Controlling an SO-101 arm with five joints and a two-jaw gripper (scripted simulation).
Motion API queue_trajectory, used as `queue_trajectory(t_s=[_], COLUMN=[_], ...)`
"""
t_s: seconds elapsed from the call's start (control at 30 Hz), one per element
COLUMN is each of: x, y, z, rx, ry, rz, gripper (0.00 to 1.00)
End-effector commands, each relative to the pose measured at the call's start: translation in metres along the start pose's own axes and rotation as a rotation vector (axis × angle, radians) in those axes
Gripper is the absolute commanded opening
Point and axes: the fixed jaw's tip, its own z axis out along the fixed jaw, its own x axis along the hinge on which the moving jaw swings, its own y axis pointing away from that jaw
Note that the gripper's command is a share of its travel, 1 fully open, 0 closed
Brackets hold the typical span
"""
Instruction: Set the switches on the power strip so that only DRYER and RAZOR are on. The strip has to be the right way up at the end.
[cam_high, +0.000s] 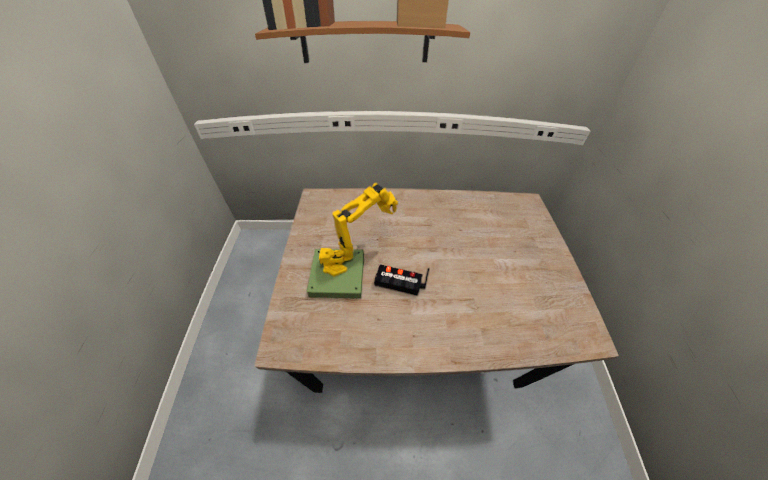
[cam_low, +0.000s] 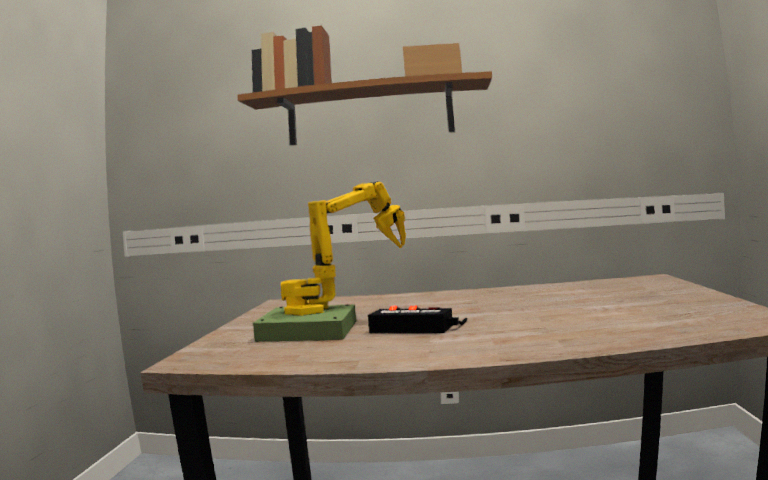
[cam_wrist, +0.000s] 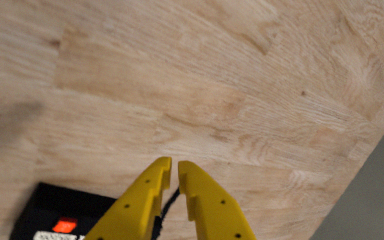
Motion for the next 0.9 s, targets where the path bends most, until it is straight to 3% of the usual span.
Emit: queue_trajectory(t_s=[0.0,0.87], x=[0.012,0.083], y=[0.004,0.017], z=[-0.003,-0.018], rx=[-0.011,-0.098], ry=[0.020,0.123], rz=[-0.065,-0.547], gripper=[0.00,0.00])
